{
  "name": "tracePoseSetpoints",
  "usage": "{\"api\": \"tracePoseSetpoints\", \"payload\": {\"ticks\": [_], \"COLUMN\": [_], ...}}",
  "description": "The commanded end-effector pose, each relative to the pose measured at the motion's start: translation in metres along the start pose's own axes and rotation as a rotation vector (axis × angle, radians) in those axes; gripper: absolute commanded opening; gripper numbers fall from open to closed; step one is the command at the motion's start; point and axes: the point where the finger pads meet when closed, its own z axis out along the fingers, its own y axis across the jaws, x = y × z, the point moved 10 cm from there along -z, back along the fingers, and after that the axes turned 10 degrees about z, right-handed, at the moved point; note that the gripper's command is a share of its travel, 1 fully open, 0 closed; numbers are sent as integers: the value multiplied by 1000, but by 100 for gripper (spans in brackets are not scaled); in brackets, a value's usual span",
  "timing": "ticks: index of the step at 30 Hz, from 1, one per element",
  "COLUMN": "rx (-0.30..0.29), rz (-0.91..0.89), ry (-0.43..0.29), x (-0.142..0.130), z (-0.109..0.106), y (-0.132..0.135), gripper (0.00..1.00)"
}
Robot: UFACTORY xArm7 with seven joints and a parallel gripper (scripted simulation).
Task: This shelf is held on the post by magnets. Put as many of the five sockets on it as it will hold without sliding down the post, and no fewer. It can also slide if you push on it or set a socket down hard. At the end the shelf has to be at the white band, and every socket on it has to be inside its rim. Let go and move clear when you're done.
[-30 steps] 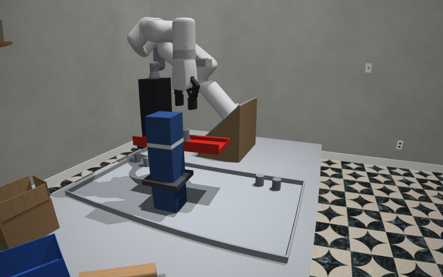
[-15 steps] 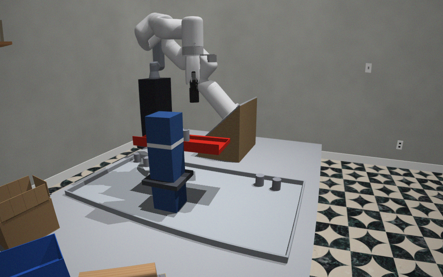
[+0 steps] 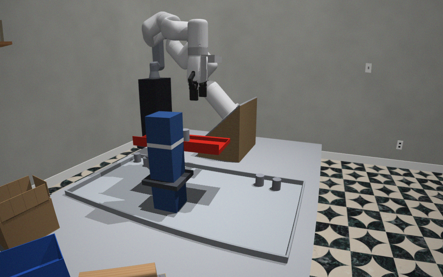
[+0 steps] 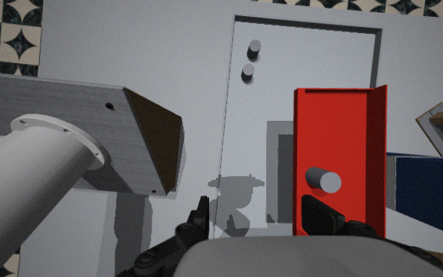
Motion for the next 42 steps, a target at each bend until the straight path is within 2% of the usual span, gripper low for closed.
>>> {"api": "tracePoseSetpoints", "payload": {"ticks": [1,2,4,6,8,9,11,12,14,15,17,18,21,23,25,26,27,29,31,42], "rx": [-100,-153,-153,-290,-290,-368,-368,-449,-449,-529,-529,-606,-606,-736,-736,-786,-786,-850,-871,-872], "rz": [-56,-98,-98,-203,-203,-261,-261,-320,-320,-376,-376,-428,-428,-513,-513,-543,-543,-581,-593,-594], "ry": [-6,-13,-13,-35,-35,-48,-48,-63,-63,-79,-79,-94,-94,-122,-122,-132,-132,-146,-151,-151], "x": [-3,-4,-4,-10,-10,-14,-14,-19,-19,-25,-25,-31,-31,-45,-45,-51,-51,-59,-61,-62], "z": [-28,-43,-43,-80,-80,-100,-100,-118,-118,-136,-136,-150,-150,-172,-172,-178,-178,-186,-188,-188], "y": [-13,-20,-20,-44,-44,-59,-59,-76,-76,-95,-95,-113,-113,-146,-146,-159,-159,-176,-181,-181], "gripper": [100,100,100,100,100,100,100,100,100,100,100,100,100,100,100,100,100,100,100,100]}}
